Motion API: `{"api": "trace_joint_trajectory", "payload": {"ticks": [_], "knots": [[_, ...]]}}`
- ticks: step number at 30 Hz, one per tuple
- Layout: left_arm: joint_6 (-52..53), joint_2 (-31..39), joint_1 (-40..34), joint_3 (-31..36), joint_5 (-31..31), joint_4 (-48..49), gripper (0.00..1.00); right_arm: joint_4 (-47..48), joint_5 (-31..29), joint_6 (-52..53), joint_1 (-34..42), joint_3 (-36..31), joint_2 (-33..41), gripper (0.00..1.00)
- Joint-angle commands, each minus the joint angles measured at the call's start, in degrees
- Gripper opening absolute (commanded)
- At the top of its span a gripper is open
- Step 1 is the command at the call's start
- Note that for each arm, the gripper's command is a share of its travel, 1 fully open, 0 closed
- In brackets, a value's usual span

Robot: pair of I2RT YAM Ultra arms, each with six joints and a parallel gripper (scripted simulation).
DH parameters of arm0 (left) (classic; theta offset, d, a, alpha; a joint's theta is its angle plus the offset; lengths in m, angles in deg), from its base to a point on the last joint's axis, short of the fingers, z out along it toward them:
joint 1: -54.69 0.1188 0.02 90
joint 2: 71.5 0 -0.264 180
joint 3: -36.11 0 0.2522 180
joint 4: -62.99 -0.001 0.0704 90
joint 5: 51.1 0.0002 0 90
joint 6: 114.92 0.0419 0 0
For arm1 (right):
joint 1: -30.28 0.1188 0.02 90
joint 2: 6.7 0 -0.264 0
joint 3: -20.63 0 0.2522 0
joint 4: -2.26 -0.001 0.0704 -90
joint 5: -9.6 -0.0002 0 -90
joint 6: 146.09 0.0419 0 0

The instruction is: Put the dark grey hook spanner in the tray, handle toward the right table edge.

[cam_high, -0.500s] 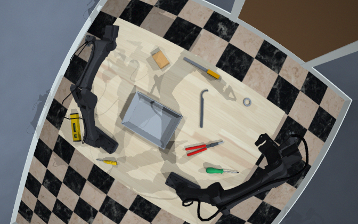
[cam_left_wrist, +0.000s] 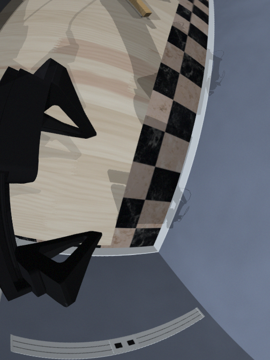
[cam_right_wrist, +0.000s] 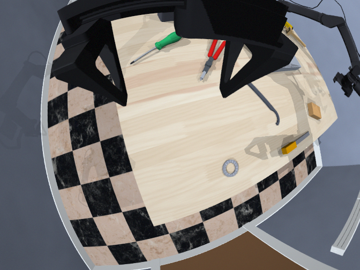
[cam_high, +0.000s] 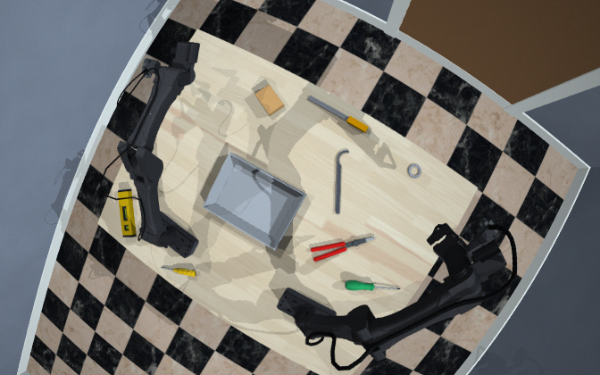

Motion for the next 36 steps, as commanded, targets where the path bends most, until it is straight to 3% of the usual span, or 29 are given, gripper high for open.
{"api": "trace_joint_trajectory", "payload": {"ticks": [1,6,11,17,19,33,36], "knots": [[0.2,0.5,0.0,-0.5,-0.8,-0.6,1.0,0.2,0.3,-0.1,0.0,0.7,0.8,1.0],[1.3,1.3,-0.2,0.5,-0.8,2.7,1.0,2.5,-0.1,-0.3,0.3,-0.5,1.3,1.0],[4.5,4.6,-1.1,5.4,-1.6,9.0,1.0,7.7,-0.5,-0.8,1.5,-6.1,4.0,1.0],[11.0,13.4,-2.7,18.7,-2.4,18.4,1.0,16.9,-1.0,-1.2,5.1,-22.2,12.0,1.0],[11.0,13.4,-2.7,18.7,-2.4,18.4,1.0,16.9,-1.0,-1.2,5.1,-22.2,12.0,1.0],[35.8,40.3,-8.7,53.1,1.0,45.3,1.0,40.1,-4.3,1.7,21.4,-58.3,28.7,1.0],[37.8,42.5,-9.2,55.4,1.6,47.0,1.0,41.4,-4.7,1.9,22.9,-60.2,29.4,1.0]]}}
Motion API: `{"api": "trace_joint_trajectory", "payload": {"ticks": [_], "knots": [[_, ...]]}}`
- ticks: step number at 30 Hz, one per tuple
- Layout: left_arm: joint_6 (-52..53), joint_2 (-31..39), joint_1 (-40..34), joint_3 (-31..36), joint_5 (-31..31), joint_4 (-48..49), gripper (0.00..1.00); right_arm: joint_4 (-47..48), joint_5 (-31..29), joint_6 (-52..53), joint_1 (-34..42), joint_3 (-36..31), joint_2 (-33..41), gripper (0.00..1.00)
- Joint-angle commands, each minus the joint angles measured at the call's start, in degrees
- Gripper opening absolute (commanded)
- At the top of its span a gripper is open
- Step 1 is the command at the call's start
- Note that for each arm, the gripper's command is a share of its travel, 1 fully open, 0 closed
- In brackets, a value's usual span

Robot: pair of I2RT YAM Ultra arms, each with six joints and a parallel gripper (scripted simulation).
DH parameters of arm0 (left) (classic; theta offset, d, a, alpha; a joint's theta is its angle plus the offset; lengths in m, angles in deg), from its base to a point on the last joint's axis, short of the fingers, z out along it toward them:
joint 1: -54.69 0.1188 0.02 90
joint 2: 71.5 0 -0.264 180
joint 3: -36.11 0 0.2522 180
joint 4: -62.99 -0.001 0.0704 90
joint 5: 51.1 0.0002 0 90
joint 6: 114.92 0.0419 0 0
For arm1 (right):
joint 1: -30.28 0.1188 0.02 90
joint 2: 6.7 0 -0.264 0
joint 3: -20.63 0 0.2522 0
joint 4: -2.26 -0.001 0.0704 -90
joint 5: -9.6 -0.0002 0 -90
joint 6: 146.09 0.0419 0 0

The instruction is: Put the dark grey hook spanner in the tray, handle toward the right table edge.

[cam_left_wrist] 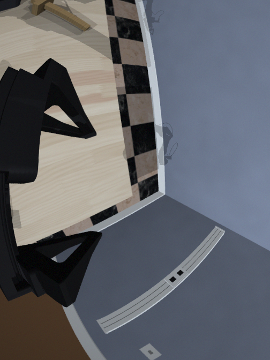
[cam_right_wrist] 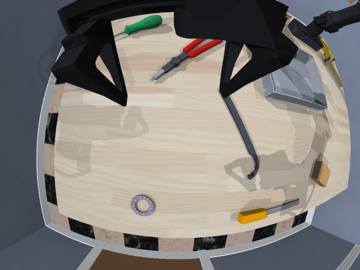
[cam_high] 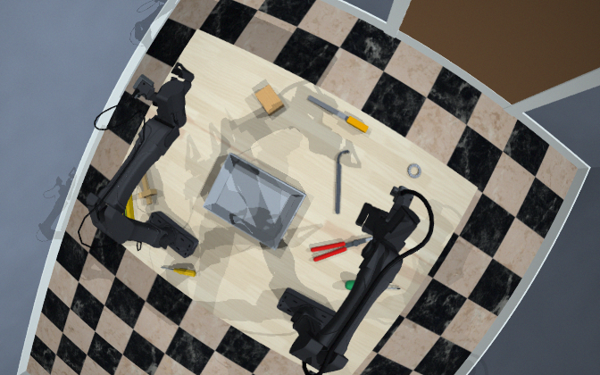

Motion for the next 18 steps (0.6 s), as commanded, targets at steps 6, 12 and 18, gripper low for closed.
{"api": "trace_joint_trajectory", "payload": {"ticks": [6,12,18], "knots": [[23.5,17.6,-4.2,16.7,7.5,17.4,1.0,12.8,-3.9,2.8,8.6,-10.1,4.8,1.0],[36.2,29.1,-6.0,24.8,17.0,21.7,1.0,17.1,-5.6,4.0,14.1,-14.0,5.0,1.0],[43.5,36.2,-6.4,27.4,26.0,21.0,1.0,19.5,-6.7,4.6,17.3,-15.8,4.2,1.0]]}}
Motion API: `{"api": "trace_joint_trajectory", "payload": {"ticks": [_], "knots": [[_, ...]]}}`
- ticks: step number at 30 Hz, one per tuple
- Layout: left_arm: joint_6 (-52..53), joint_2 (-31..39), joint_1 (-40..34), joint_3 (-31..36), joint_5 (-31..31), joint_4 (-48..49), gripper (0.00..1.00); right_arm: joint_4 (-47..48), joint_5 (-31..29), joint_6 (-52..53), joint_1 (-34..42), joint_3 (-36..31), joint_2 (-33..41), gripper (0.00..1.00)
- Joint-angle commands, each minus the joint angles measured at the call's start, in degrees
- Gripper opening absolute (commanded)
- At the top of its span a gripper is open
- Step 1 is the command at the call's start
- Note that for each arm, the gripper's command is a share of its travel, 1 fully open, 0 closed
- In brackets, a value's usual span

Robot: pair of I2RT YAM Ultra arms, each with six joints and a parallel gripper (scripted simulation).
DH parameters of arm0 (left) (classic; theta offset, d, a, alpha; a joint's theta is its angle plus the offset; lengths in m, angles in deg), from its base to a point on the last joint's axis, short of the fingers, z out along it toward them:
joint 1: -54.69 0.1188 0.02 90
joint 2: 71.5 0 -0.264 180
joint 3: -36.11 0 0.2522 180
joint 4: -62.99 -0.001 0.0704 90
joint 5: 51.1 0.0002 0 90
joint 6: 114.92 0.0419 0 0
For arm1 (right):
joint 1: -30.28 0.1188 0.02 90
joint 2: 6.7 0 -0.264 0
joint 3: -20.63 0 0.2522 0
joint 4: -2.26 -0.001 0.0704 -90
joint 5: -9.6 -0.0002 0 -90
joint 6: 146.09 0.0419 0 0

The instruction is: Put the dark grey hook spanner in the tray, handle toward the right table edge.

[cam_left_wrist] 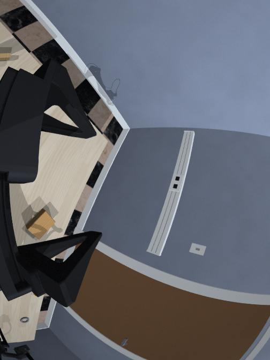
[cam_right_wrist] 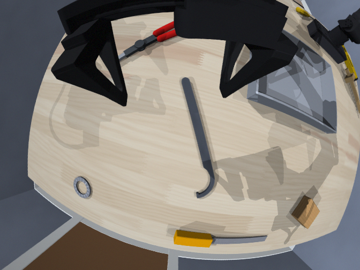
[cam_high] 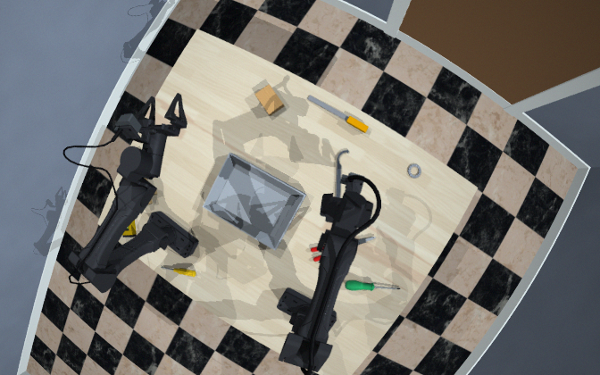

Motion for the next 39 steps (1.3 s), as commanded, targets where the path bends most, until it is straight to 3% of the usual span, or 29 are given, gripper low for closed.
{"api": "trace_joint_trajectory", "payload": {"ticks": [1,5,10,19,21,22,23,31,33,39], "knots": [[7.7,4.0,-0.4,1.3,8.3,-0.8,1.0,3.4,-1.9,1.2,1.3,-1.0,0.8,1.0],[14.2,10.6,-1.4,-0.2,16.7,-4.1,1.0,4.2,-2.2,1.3,3.6,-2.1,0.2,1.0],[17.1,13.5,-0.9,-3.5,23.1,-8.5,1.0,3.5,-1.8,1.4,3.5,-2.2,0.0,1.0],[17.6,13.8,-0.6,-7.0,25.0,-10.4,1.0,3.5,-1.8,1.3,3.5,-2.2,0.0,1.0],[17.5,13.8,-0.6,-7.1,24.9,-11.3,1.0,1.5,-2.2,0.6,3.5,-1.4,-0.3,0.77],[17.3,13.9,-0.7,-6.3,25.4,-12.1,1.0,0.3,-1.6,0.1,3.5,-0.3,-0.7,0.66],[17.2,14.2,-1.3,-6.1,25.6,-12.8,1.0,-0.7,-1.6,-0.1,3.5,0.2,-1.2,0.62],[15.4,24.5,-13.0,3.8,29.2,-24.6,1.0,-13.4,-0.3,-2.5,3.6,14.0,-13.8,0.62],[15.4,24.5,-13.0,3.8,29.2,-24.6,1.0,-13.4,-0.3,-2.5,3.6,14.0,-13.8,0.62],[14.5,35.8,-25.8,14.2,30.1,-31.4,1.0,-22.0,0.1,-3.9,3.6,26.6,-24.7,0.62]]}}
